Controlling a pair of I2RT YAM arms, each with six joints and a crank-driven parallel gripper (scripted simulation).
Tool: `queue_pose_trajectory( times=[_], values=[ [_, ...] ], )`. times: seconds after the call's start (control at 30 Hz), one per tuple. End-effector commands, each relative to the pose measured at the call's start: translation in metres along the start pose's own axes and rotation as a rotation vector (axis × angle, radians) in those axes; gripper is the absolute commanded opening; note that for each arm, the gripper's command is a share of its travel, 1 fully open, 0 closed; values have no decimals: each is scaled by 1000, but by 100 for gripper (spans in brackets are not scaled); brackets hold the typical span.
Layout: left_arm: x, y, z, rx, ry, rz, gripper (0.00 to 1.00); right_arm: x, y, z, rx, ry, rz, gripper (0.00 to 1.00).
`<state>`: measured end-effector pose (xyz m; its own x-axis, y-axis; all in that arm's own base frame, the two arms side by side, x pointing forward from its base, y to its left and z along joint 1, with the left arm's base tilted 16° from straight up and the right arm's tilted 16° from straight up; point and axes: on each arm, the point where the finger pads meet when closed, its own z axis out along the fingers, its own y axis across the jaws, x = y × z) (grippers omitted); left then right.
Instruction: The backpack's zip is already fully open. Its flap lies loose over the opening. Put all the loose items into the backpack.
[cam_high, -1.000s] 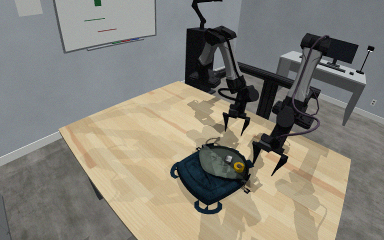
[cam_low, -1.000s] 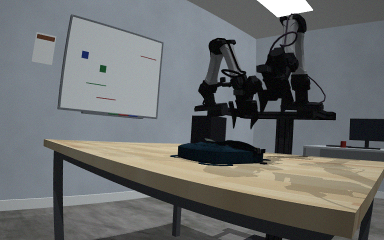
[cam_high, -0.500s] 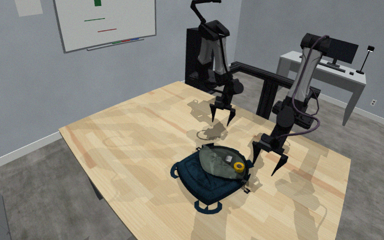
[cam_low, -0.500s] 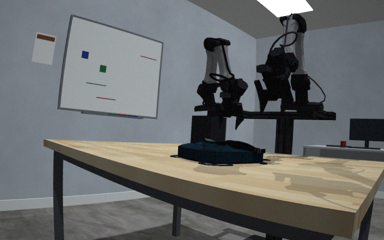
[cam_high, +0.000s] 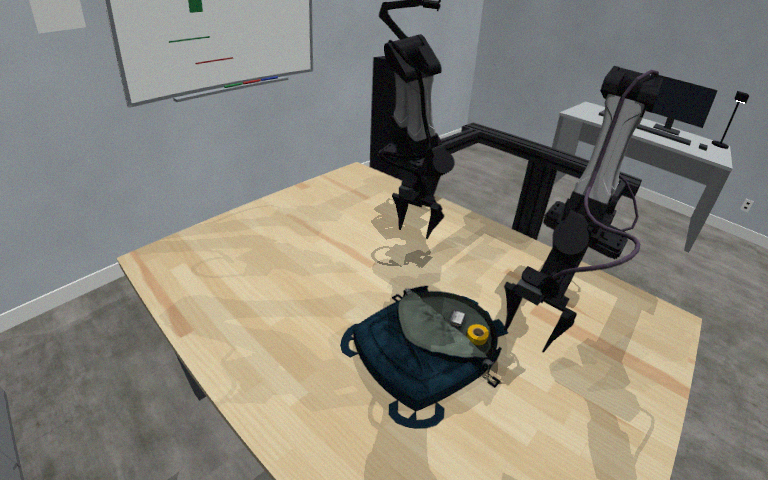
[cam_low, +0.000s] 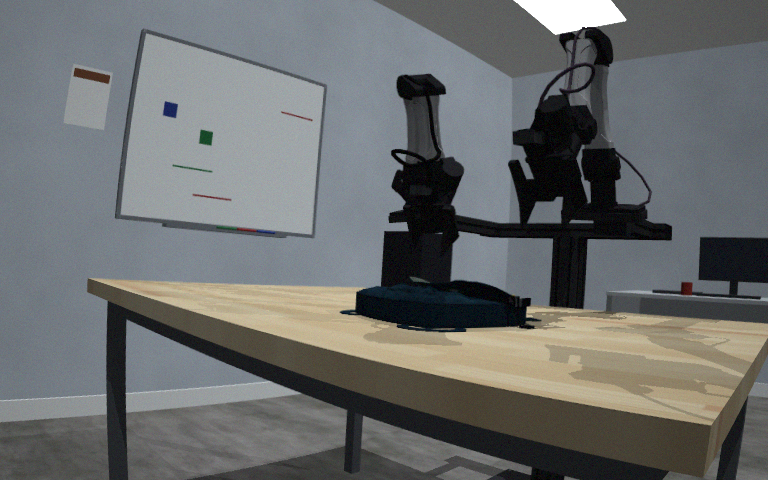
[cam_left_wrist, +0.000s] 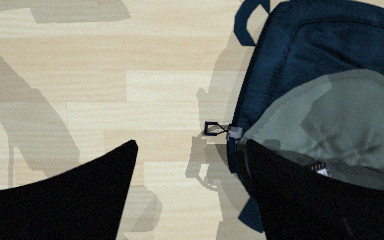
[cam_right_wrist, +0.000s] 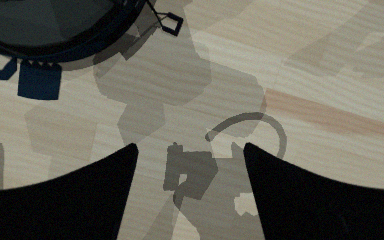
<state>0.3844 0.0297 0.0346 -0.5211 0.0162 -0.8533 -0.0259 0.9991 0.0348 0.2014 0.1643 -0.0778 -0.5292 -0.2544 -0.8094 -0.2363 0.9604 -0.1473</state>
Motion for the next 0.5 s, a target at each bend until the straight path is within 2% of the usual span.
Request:
queue_pose_trajectory(
  times=[0.0, 0.3, 0.33, 0.47],
  values=[
    [-10, -2, 0, 3, -26, 4, 90, -22, 7, 2, -69, -58, 28, 90],
    [-11, -2, 1, 3, -26, 4, 90, -50, -61, 16, -3, -48, 63, 90],
    [-11, -2, 1, 3, -26, 4, 90, -62, -66, 21, 1, -68, 77, 90],
    [-11, -3, 1, 3, -26, 4, 90, -78, -96, 27, 28, -74, 98, 90]
  ],
)
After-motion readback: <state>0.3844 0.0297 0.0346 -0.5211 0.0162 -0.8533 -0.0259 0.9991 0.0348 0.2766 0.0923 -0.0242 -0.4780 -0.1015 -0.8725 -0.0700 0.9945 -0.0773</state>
